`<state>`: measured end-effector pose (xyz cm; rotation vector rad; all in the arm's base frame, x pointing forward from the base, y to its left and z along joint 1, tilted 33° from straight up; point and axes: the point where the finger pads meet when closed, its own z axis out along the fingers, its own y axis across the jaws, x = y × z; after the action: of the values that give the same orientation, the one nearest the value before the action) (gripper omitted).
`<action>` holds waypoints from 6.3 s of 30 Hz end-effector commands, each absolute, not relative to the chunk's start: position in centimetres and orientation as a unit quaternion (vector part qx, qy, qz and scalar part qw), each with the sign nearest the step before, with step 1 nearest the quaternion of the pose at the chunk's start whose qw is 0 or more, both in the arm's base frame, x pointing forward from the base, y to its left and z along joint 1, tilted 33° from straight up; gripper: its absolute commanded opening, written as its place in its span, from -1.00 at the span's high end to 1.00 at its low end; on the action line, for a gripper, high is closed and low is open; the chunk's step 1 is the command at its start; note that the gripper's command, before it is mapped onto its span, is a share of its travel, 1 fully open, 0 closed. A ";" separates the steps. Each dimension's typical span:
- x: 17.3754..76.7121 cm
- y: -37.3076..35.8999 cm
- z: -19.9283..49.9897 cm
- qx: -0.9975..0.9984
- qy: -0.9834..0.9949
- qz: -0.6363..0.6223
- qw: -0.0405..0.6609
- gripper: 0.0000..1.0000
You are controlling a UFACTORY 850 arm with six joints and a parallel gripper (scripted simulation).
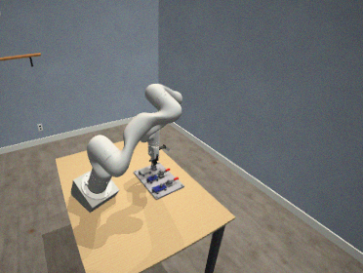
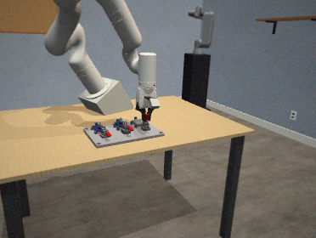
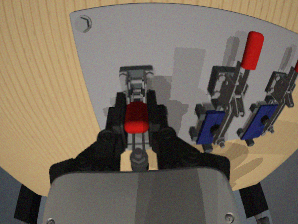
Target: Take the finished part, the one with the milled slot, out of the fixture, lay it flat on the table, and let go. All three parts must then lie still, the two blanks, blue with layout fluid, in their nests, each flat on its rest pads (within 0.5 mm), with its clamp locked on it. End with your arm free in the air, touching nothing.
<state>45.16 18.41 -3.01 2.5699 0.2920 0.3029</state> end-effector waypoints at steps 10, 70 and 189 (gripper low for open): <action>45.1 18.4 -3.0 0.951 0.108 0.113 0.265 1.00; 43.9 20.5 0.7 0.951 0.108 0.113 0.265 0.05; 36.5 17.4 -2.3 0.951 0.108 0.113 0.265 -1.00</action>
<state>36.19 17.79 -1.47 2.5698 0.2919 0.3024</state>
